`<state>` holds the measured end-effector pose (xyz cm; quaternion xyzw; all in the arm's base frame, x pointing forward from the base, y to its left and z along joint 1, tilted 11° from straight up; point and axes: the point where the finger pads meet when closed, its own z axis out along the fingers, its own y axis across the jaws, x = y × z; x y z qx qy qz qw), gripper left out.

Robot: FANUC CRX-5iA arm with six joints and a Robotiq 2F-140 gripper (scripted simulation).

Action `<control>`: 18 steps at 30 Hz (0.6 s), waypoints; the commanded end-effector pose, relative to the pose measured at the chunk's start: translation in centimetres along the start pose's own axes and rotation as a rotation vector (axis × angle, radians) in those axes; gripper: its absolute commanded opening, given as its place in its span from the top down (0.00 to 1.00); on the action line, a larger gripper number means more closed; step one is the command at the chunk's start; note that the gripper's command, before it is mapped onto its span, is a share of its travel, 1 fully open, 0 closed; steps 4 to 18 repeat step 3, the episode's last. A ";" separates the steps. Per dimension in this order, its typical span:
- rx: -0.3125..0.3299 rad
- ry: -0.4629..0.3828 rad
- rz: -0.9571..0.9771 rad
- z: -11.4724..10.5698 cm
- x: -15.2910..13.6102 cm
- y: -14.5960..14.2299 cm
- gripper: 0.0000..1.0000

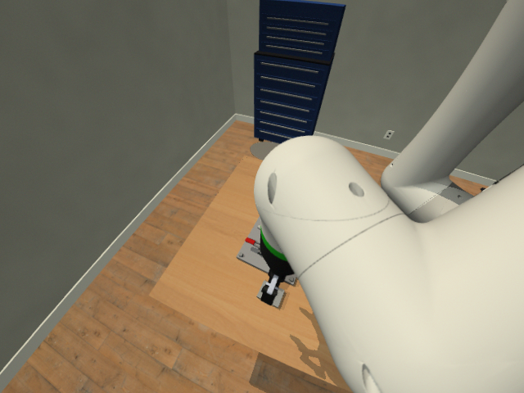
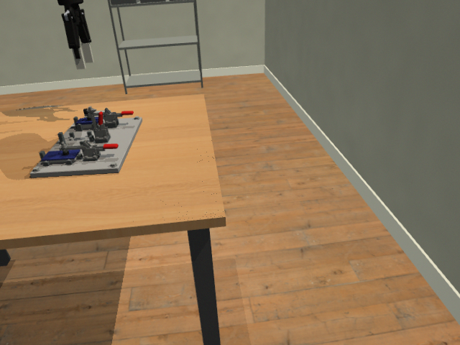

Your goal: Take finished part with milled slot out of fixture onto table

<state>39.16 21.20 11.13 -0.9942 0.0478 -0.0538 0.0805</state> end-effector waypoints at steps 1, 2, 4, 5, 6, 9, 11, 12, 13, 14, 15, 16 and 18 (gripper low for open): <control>0.000 0.000 0.000 0.0 0.0 0.0 0.46; 0.000 0.000 0.000 0.0 0.0 0.0 0.46; 0.000 0.000 0.000 0.0 0.0 0.0 0.46; 0.000 0.000 0.000 0.0 0.0 0.0 0.46; 0.000 0.000 0.000 0.0 0.0 0.0 0.46; 0.000 0.000 0.000 0.0 0.0 0.0 0.46; 0.000 0.000 0.000 0.0 0.0 0.0 0.46; 0.000 0.000 0.000 0.0 0.0 0.0 0.46; 0.000 0.000 0.000 0.0 0.0 0.0 0.46; 0.000 0.000 0.000 0.0 0.0 0.0 0.46; 0.000 0.000 0.000 0.0 0.0 0.0 0.46; 0.000 0.000 0.000 0.0 0.0 0.0 0.46; 0.000 0.000 0.000 0.0 0.0 0.0 0.46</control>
